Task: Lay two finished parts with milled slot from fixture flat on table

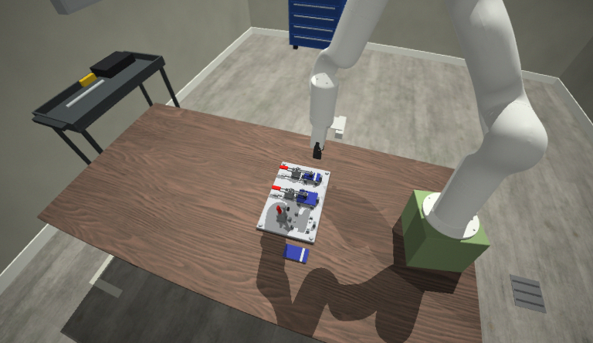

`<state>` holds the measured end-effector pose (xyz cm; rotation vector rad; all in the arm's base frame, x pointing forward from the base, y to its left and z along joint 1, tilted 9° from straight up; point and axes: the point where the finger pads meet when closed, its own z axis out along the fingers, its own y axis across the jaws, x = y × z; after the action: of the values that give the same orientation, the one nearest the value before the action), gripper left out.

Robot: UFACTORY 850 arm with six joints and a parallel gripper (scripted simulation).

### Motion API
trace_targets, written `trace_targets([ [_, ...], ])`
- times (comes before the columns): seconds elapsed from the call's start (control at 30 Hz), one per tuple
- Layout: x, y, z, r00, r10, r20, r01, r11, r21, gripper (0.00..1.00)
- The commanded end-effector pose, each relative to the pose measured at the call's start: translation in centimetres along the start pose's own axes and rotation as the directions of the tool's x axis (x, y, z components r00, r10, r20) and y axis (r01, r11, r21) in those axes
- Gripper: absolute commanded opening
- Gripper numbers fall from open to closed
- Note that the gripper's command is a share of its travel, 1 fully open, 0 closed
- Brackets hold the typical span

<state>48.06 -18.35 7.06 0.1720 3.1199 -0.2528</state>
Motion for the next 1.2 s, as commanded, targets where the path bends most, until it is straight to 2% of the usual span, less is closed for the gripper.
trace_targets([
  [0.0, -0.1, 0.0, -0.1, 1.000, 0.000, 0.002, 0.000, 1.000, 0.000, 0.48],
  [0.47, -0.1, 0.0, 0.0, 1.000, 0.000, 0.002, 0.000, 1.000, 0.000, 0.48],
  [0.67, -0.1, 0.0, 0.7, 1.000, 0.000, 0.002, 0.000, 1.000, 0.000, 0.48],
  [0.97, -0.1, 0.0, 4.5, 1.000, 0.000, 0.002, 0.000, 1.000, 0.000, 0.48],
  [1.17, -0.1, 0.0, 5.9, 1.000, 0.000, 0.002, 0.000, 1.000, 0.000, 0.48],
])
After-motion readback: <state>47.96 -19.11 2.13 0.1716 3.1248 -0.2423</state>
